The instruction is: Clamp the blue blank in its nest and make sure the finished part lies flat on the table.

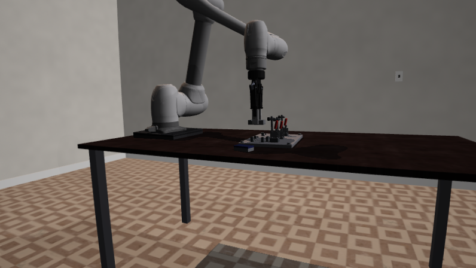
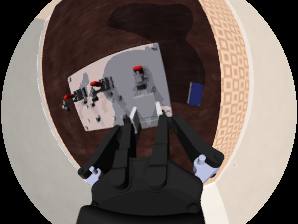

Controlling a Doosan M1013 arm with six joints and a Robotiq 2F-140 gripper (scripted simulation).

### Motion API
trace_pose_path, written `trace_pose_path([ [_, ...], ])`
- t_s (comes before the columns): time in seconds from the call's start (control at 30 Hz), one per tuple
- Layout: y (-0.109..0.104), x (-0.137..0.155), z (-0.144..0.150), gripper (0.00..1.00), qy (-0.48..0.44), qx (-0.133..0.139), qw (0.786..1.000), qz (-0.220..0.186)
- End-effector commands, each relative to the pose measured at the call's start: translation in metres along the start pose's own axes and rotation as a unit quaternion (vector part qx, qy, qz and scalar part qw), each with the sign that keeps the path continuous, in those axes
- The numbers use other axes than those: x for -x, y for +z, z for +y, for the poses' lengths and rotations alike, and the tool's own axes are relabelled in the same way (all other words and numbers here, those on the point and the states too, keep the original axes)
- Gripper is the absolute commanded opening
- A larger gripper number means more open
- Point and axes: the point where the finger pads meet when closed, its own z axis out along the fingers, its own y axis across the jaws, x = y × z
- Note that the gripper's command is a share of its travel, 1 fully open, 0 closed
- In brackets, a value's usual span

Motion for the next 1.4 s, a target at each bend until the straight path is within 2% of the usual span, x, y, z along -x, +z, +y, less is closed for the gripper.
trace_pose_path([
  [0.0,0.000,0.000,-0.001,0.00,0.000,0.000,1.000,0.000],
  [0.2,0.000,0.000,-0.016,0.00,0.000,0.000,1.000,0.000],
  [0.33,0.000,0.000,-0.039,0.00,0.000,0.000,1.000,0.000],
  [0.5,0.000,0.000,-0.081,0.00,0.000,0.000,1.000,0.000],
  [0.57,0.000,0.000,-0.081,0.00,0.000,0.000,1.000,0.000],
  [1.07,0.000,0.000,-0.244,0.00,0.000,0.000,1.000,0.000],
  [1.13,0.000,0.000,-0.244,0.00,0.000,0.000,1.000,0.000],
  [1.37,0.000,0.000,-0.302,0.00,0.000,0.000,1.000,0.000],
])
